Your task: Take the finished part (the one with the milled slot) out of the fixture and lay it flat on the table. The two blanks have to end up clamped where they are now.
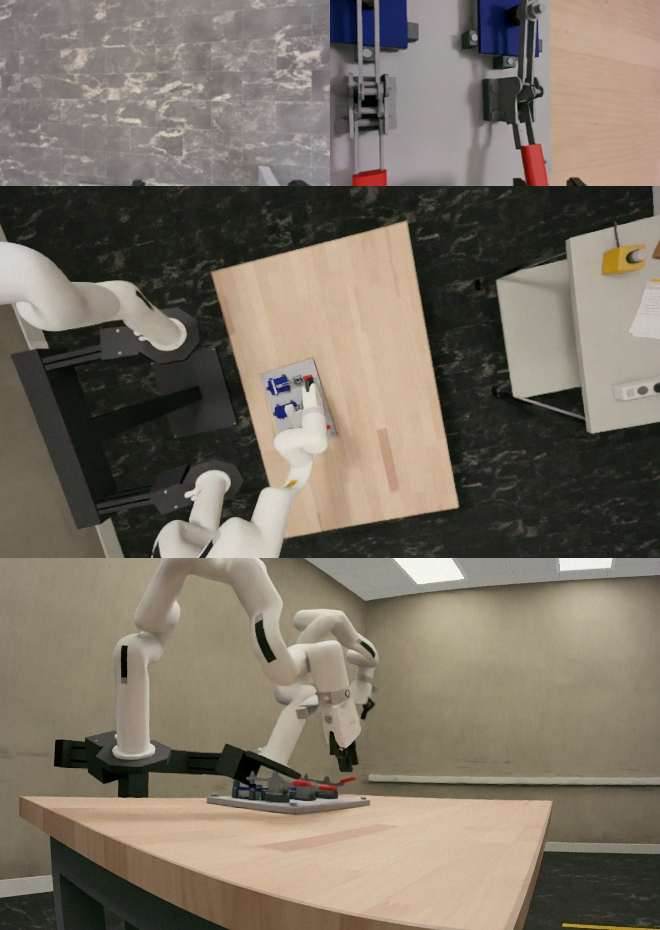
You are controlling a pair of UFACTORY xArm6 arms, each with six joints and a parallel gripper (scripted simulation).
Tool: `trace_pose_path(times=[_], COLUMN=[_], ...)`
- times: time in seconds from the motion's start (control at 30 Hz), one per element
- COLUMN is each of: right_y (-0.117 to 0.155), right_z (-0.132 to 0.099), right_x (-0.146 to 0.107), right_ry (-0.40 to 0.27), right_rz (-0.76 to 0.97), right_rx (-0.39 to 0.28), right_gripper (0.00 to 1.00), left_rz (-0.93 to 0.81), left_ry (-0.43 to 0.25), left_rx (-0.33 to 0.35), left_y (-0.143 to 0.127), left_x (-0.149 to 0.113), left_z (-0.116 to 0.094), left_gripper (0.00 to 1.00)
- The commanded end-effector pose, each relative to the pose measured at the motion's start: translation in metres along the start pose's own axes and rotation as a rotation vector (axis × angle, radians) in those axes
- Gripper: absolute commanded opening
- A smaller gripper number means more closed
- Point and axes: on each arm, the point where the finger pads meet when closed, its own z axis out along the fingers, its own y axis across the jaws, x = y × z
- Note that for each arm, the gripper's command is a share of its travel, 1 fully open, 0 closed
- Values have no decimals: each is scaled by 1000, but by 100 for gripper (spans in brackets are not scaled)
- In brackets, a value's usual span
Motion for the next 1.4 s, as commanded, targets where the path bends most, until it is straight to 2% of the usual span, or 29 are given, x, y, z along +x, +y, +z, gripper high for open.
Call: trace_pose_path(times=[0.0, 0.87, 1.0, 1.17, 1.23, 1.3, 1.37], right_y=[1, 2, 3, 2, 2, 1, 1], right_z=[-6, -12, -12, -12, -12, -12, -12], right_x=[-1, -1, 0, 0, 0, 0, 0], right_ry=[-3, -2, 4, 1, 1, 0, 1], right_rz=[-1, -1, -2, -2, -2, -2, -2], right_rx=[-2, 5, 62, 221, 221, 283, 318], right_gripper=[30, 30, 30, 30, 30, 30, 30], left_rz=[0, 0, 0, 0, 0, 0, 0], left_ry=[4, 4, 4, 4, 4, 4, 4], left_rx=[0, 0, 0, 0, 0, 0, 0], left_y=[0, 0, 0, 0, 0, 0, 0], left_x=[1, 1, 1, 1, 1, 1, 1], left_z=[-1, -1, -1, -1, -1, -1, -1], left_gripper=[100, 100, 100, 100, 100, 100, 100])
